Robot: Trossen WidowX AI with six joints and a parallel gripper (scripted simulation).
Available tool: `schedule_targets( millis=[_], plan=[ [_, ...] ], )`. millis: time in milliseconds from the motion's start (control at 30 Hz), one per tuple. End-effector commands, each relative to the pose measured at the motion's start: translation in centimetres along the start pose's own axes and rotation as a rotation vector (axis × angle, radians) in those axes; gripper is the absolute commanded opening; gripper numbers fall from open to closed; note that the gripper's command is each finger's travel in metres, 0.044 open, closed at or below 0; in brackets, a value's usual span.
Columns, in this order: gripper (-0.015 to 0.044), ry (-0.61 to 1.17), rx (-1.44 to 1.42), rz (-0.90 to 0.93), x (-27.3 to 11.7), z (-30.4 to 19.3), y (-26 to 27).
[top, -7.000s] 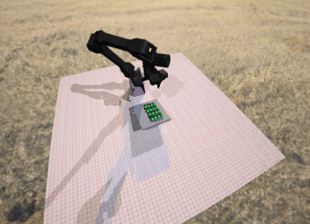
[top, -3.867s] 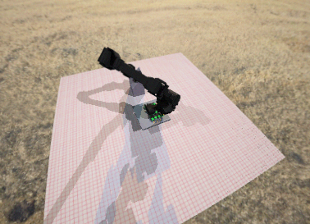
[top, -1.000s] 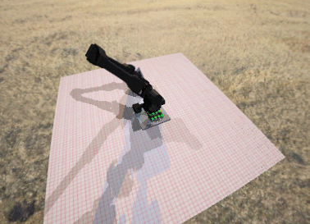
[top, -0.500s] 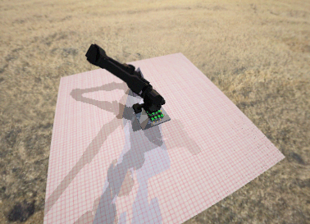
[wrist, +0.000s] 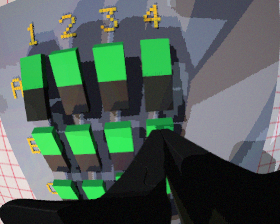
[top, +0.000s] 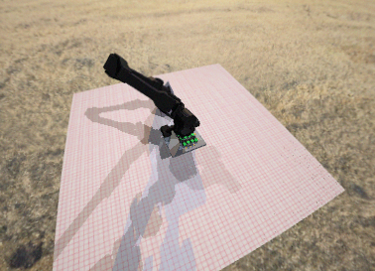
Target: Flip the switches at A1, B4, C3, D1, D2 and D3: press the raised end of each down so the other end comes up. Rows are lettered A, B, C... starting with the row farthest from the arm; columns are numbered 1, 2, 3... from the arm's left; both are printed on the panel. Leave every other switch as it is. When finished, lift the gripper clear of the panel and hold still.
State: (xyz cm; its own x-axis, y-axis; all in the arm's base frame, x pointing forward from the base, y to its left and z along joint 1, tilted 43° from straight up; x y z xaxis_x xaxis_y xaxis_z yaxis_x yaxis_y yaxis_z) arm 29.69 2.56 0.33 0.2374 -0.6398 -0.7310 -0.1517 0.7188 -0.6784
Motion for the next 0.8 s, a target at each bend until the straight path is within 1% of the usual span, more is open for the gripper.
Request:
schedule_targets(
  millis=[0, 767],
  plan=[
    [0.0, 0.001, -0.005, -0.006, 0.11, -0.03, -0.02],
    [0.0, 0.0, -0.005, -0.006, 0.42, -0.03, -0.02]
  ],
)
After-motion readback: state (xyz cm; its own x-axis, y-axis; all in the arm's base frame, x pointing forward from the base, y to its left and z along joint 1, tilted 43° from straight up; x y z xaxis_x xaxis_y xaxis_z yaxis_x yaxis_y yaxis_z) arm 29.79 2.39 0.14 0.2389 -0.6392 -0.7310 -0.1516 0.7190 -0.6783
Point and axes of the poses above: the point midway between the two fingers, 35 mm back from their tips, its own x axis out along the fingers, its own y axis across the jaws, z = x × y, the point moved 3 cm from there along -x, back along the fingers, and after that the axes turned 1 degree about -x, right-handed, at the moved point
